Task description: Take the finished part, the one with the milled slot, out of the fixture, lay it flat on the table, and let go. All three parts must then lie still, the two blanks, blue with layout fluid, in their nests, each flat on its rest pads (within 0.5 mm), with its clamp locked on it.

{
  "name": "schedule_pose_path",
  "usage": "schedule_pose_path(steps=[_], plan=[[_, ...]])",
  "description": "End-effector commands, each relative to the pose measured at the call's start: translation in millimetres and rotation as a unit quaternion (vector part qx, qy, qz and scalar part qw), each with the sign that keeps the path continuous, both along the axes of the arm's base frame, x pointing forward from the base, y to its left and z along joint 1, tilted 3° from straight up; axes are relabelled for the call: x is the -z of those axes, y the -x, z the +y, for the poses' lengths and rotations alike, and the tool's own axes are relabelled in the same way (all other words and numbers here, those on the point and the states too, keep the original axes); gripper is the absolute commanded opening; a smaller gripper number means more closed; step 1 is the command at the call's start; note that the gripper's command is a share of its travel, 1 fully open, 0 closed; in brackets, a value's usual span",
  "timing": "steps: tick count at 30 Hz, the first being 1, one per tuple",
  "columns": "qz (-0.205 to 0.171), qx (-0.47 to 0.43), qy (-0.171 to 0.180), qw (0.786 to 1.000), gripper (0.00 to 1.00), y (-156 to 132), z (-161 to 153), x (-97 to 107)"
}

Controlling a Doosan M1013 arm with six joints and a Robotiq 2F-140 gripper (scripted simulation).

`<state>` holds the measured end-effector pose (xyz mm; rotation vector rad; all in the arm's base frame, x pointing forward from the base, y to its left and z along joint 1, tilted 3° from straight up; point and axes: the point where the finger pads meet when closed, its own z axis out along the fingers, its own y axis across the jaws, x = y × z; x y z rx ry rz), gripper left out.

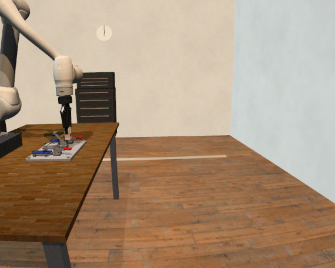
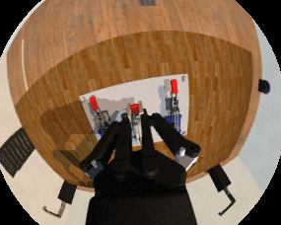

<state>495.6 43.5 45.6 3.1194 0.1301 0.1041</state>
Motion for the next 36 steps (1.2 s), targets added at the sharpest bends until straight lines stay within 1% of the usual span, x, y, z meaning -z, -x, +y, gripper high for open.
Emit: schedule_pose_path(steps=[1, 15, 36], plan=[[0.007, 0.000, 0.001, 1.000, 0.11, 9.6, -2.2, 2.1], [0.007, 0.000, 0.001, 1.000, 0.11, 18.7, -2.9, 1.3], [0.007, 0.000, 0.001, 1.000, 0.11, 24.0, -3.3, 1.7]])
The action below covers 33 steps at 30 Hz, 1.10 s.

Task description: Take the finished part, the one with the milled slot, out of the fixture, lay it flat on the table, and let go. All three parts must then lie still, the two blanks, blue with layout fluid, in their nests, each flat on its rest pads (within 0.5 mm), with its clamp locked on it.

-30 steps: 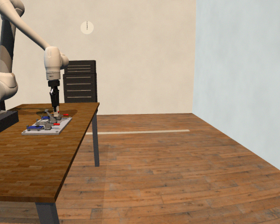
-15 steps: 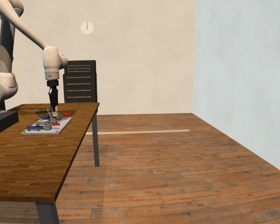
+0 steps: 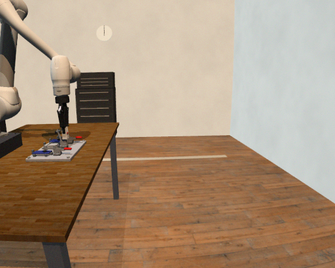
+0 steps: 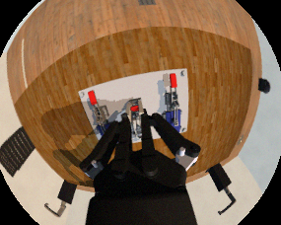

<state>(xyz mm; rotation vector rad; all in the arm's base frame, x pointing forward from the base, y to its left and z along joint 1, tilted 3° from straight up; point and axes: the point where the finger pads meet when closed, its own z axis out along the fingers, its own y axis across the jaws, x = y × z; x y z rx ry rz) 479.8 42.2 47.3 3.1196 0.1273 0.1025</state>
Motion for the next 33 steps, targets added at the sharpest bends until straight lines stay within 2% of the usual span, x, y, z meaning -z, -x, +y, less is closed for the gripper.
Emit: schedule_pose_path(steps=[1, 33], plan=[[0.006, -0.001, 0.001, 1.000, 0.11, 8.3, -2.0, 3.3], [0.009, -0.002, 0.001, 1.000, 0.11, 11.5, -2.2, 3.5]])
